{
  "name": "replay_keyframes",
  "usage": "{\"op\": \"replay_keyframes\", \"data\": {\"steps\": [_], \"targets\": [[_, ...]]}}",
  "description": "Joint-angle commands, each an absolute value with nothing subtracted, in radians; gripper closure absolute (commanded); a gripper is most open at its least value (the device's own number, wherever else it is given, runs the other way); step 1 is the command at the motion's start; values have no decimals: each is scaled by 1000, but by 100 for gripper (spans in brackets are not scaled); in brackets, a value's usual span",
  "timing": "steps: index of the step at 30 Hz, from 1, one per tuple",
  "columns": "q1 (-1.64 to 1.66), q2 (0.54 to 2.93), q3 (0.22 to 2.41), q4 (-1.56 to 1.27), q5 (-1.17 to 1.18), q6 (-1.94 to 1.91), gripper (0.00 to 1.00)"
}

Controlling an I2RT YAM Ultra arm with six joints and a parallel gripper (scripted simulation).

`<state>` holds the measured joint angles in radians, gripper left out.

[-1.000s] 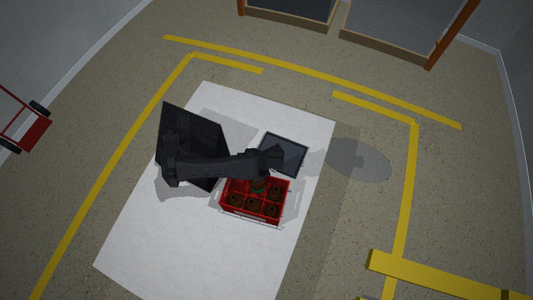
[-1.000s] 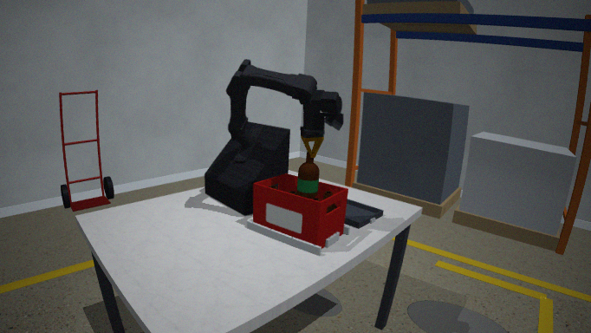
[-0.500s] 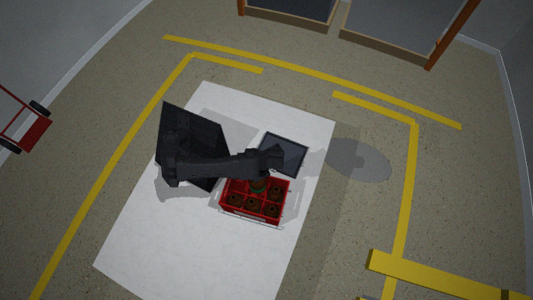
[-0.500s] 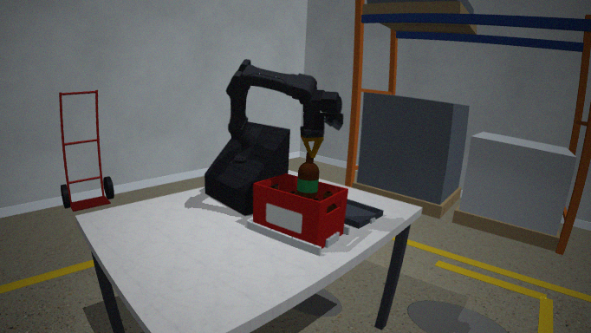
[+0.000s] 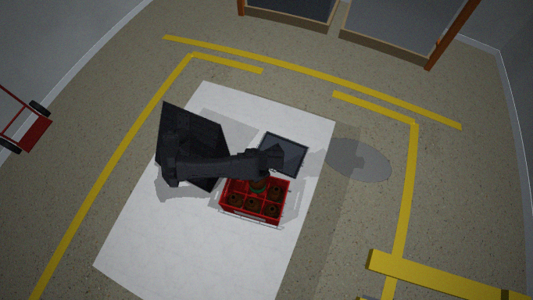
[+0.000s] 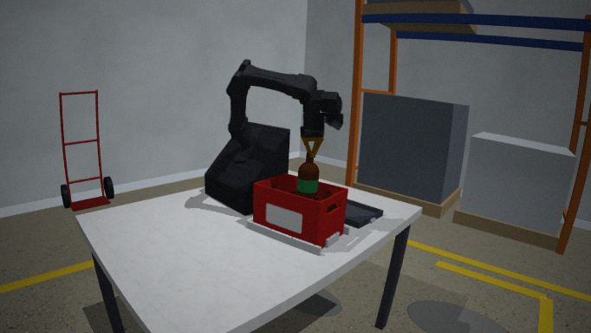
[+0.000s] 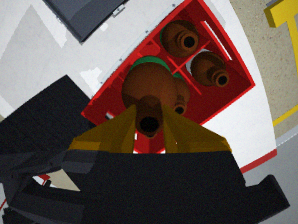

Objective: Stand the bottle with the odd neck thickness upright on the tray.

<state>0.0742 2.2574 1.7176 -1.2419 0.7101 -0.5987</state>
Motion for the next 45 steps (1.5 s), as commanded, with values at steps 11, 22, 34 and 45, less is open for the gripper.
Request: {"op": "replay_keyframes", "data": {"steps": [11, 22, 34, 45], "targets": [[111, 2251, 1751, -1242, 697, -595, 100], [111, 2251, 1751, -1242, 697, -595, 100], [112, 2253, 1752, -1255, 697, -592, 100], [121, 2268, 1769, -1277, 696, -579, 100]]}}
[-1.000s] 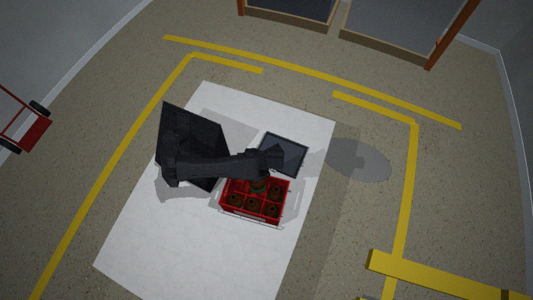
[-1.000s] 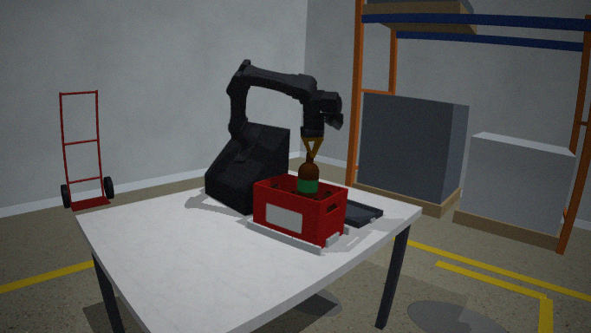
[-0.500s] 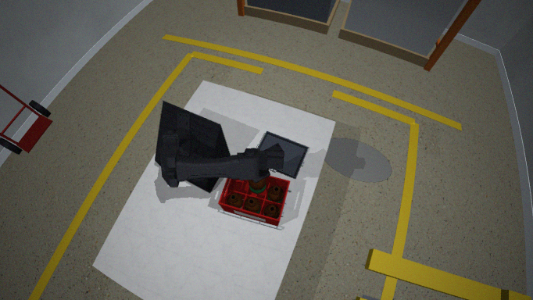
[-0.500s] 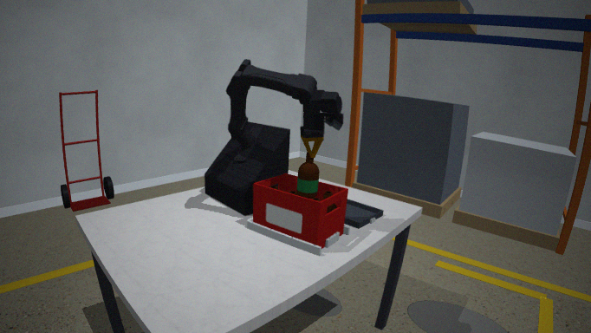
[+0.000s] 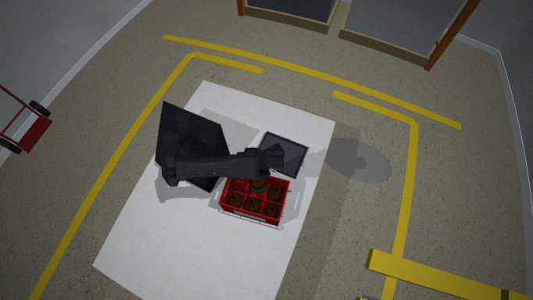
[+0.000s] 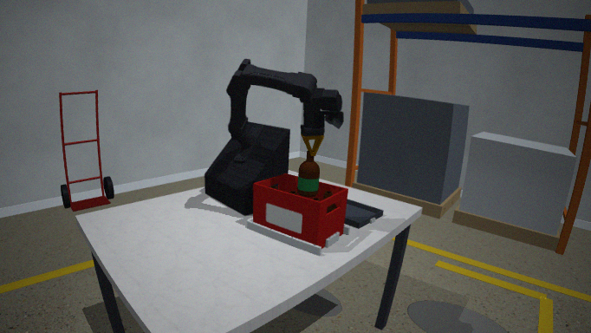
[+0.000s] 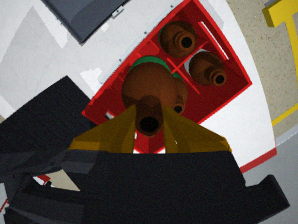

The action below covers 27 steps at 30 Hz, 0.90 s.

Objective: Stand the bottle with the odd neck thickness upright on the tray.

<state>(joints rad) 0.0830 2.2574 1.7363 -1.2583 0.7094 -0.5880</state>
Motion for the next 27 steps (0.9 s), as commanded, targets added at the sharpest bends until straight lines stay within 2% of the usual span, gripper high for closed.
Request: {"op": "replay_keyframes", "data": {"steps": [1, 27], "targets": [[123, 2267, 1772, -1281, 696, -577, 100], [168, 2283, 1870, -1397, 686, -521, 100]]}}
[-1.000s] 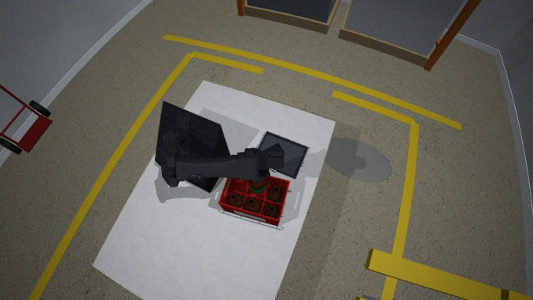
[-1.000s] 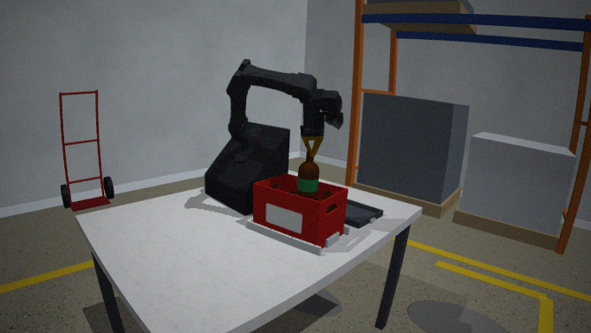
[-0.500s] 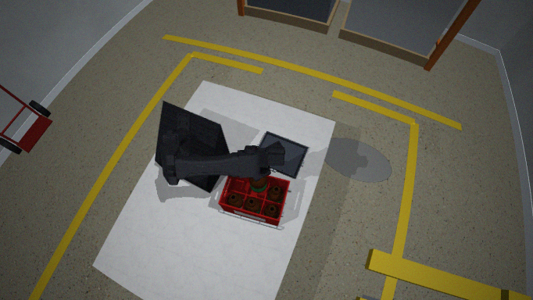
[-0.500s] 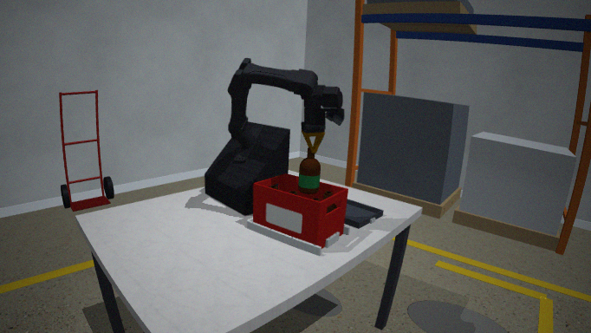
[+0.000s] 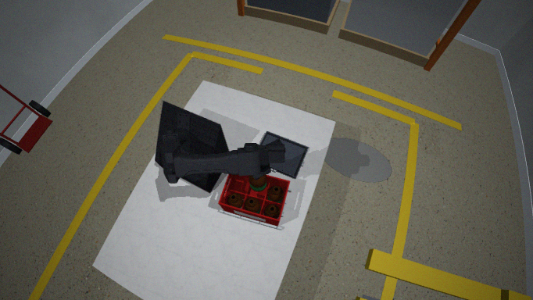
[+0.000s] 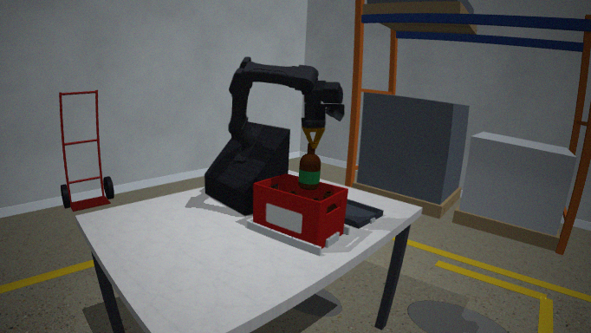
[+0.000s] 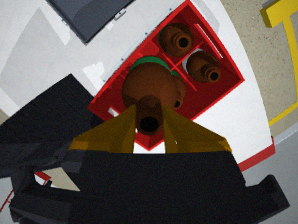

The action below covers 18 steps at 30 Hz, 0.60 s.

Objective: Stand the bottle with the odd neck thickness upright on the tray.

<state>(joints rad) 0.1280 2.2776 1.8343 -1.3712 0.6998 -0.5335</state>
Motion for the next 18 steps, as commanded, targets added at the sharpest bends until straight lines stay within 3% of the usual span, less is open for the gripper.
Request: {"op": "replay_keyframes", "data": {"steps": [1, 18], "targets": [[169, 2278, 1873, -1401, 685, -519, 100], [176, 2277, 1891, -1421, 683, -512, 100]]}}
